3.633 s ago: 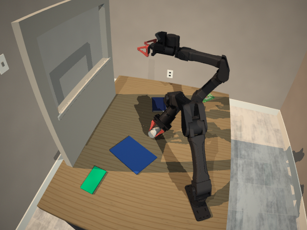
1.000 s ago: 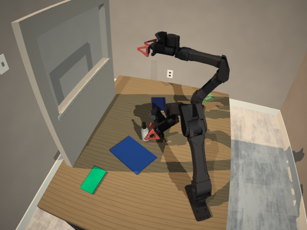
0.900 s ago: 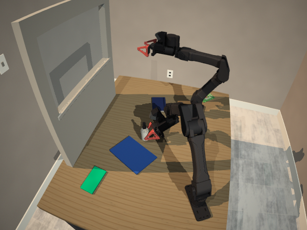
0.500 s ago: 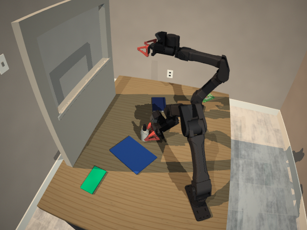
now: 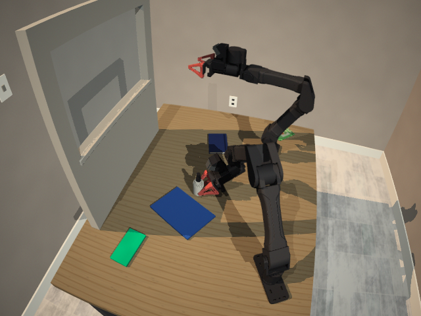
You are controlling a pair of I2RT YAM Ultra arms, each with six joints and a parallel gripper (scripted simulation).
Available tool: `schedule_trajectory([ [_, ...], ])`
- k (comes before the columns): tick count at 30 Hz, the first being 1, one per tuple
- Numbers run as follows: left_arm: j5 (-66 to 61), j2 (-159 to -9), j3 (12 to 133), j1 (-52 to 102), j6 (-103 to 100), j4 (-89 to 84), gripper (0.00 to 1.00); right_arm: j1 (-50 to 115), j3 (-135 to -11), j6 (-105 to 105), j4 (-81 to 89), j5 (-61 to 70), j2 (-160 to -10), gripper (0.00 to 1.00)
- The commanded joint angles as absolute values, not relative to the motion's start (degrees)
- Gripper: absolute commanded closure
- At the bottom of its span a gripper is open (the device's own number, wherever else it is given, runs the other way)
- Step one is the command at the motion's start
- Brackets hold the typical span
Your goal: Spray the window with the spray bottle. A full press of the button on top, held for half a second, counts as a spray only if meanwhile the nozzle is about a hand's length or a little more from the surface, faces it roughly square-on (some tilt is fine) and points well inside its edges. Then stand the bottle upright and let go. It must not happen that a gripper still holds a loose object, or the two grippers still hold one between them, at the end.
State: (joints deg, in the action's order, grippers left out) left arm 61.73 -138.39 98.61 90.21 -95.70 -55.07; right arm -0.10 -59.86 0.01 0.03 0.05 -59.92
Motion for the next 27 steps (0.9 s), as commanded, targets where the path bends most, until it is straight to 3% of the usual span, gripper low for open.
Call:
schedule_trajectory([
  [1, 63.2, -139.0, 97.7, 90.3, -95.3, -53.8, 1.00, 0.4, -61.9, -0.2, -0.3, -0.2, -59.0, 0.00],
  [24, 62.7, -138.2, 97.8, 90.2, -95.0, -52.6, 1.00, 0.4, -61.9, -0.2, -0.3, -0.2, -59.0, 0.00],
  [25, 63.1, -137.7, 98.1, 90.5, -94.9, -53.4, 0.45, 0.4, -61.9, -0.2, -0.3, -0.2, -59.0, 0.00],
  [27, 63.1, -137.6, 98.2, 90.5, -94.9, -53.4, 0.45, 0.4, -61.9, -0.2, -0.3, -0.2, -59.0, 0.00],
])
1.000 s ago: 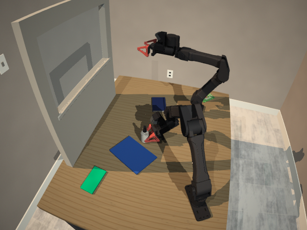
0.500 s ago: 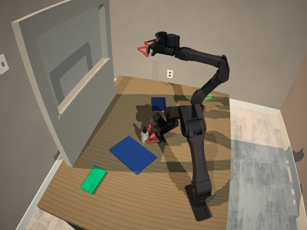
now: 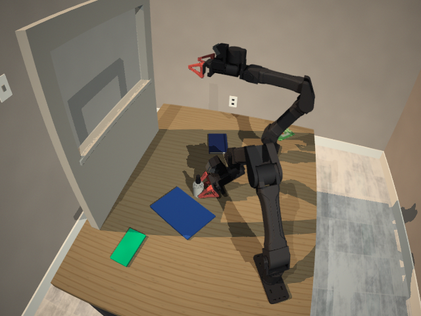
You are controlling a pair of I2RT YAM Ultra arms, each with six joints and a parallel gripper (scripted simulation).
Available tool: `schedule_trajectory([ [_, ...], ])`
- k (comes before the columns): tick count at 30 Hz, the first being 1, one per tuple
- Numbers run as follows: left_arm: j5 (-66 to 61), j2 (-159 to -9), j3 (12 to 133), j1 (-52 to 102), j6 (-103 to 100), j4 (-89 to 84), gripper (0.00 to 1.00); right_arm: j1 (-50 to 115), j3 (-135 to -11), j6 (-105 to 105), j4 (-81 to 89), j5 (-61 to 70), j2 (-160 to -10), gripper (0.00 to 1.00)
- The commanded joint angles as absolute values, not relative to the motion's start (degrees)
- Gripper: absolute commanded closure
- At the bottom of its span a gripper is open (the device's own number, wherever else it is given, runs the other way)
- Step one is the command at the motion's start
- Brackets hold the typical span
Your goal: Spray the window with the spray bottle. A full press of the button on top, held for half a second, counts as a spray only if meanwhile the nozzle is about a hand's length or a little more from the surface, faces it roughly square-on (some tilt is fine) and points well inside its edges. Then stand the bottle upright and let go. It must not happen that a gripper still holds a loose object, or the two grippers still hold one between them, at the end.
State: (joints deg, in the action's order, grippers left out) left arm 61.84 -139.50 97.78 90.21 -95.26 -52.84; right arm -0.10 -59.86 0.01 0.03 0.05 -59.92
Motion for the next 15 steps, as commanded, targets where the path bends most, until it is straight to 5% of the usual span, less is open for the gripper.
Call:
schedule_trajectory([
  [1, 63.1, -137.6, 98.2, 90.5, -94.9, -53.4, 0.45, 0.4, -61.9, -0.2, -0.3, -0.2, -59.0, 0.00],
  [15, 63.0, -137.4, 100.4, 91.3, -97.0, -55.7, 0.45, 0.4, -61.9, -0.2, -0.3, -0.2, -59.0, 0.00],
])
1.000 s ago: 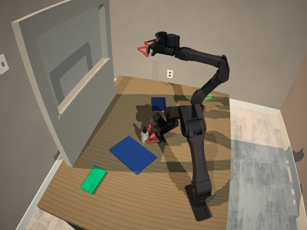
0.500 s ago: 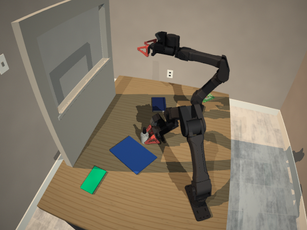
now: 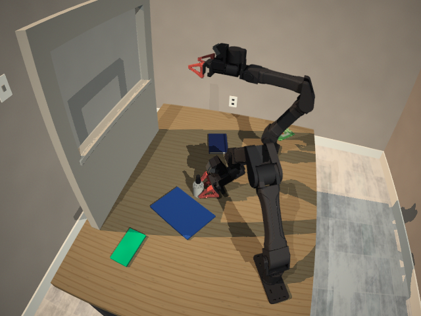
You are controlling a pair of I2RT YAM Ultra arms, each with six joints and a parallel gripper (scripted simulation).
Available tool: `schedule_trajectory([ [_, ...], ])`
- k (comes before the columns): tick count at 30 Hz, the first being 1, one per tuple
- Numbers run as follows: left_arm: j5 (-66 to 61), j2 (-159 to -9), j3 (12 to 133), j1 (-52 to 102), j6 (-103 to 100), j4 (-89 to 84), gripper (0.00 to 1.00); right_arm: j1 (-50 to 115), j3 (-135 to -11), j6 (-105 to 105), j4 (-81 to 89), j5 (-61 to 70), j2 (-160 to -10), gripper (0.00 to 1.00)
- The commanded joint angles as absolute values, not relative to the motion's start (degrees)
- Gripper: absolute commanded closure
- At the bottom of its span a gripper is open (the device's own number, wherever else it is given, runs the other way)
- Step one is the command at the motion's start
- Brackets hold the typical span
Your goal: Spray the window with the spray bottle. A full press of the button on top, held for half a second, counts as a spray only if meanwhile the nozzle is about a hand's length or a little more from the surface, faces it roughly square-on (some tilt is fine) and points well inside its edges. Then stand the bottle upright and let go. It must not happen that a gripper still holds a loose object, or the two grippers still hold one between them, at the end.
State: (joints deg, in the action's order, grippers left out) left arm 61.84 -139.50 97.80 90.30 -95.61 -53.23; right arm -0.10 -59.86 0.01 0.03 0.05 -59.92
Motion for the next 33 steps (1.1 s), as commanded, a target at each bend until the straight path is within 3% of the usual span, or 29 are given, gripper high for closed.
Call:
schedule_trajectory([
  [1, 63.0, -137.4, 100.6, 91.4, -97.3, -56.1, 0.45, 0.4, -61.9, -0.2, -0.3, -0.2, -59.0, 0.00],
  [14, 63.0, -138.9, 101.0, 91.3, -97.5, -56.6, 0.45, 0.4, -61.9, -0.2, -0.3, -0.2, -59.0, 0.00],
  [26, 60.8, -140.9, 109.9, 97.8, -111.2, -77.1, 0.45, 0.4, -61.9, -0.2, -0.3, -0.2, -59.0, 0.00],
  [33, 61.7, -140.5, 107.8, 96.5, -110.4, -75.3, 0.45, 0.4, -61.9, -0.2, -0.3, -0.2, -59.0, 0.00],
])
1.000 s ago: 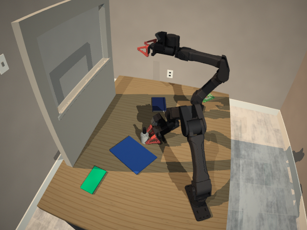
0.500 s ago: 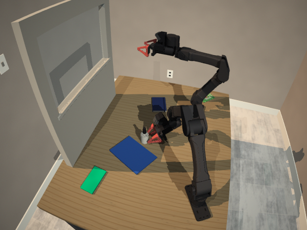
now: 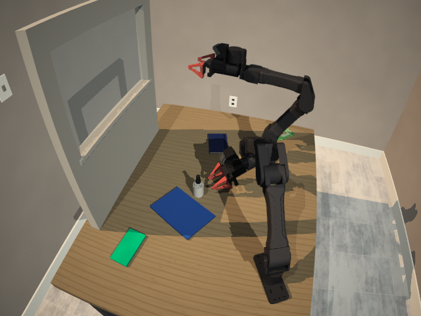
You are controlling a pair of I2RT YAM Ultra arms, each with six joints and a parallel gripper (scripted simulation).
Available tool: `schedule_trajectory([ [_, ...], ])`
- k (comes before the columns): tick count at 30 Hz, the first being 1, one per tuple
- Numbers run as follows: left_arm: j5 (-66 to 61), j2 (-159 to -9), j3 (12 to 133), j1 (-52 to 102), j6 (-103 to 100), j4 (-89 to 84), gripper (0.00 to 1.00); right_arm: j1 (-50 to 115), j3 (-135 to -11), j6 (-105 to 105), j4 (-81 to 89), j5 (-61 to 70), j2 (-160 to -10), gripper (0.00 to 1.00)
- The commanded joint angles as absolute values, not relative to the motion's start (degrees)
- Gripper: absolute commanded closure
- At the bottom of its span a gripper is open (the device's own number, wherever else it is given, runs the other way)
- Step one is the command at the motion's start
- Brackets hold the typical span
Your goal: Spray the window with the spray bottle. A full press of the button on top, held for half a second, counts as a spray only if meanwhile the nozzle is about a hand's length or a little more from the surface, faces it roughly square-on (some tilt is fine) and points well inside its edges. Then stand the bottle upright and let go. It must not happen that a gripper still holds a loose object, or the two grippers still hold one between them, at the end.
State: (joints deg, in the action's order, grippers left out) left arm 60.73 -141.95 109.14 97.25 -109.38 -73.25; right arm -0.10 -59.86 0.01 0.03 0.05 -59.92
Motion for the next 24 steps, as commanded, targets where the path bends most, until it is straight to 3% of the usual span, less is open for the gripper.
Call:
schedule_trajectory([
  [1, 61.6, -140.2, 107.4, 96.5, -110.5, -75.4, 0.45, 0.4, -61.9, -0.2, -0.3, -0.2, -59.0, 0.00],
  [11, 61.6, -142.1, 111.4, 97.7, -110.8, -75.7, 0.45, 0.4, -61.9, -0.2, -0.3, -0.2, -59.0, 0.00],
  [24, 60.5, -134.8, 97.0, 99.3, -116.1, -71.9, 0.45, 0.4, -61.9, -0.2, -0.3, -0.2, -59.0, 0.00],
])
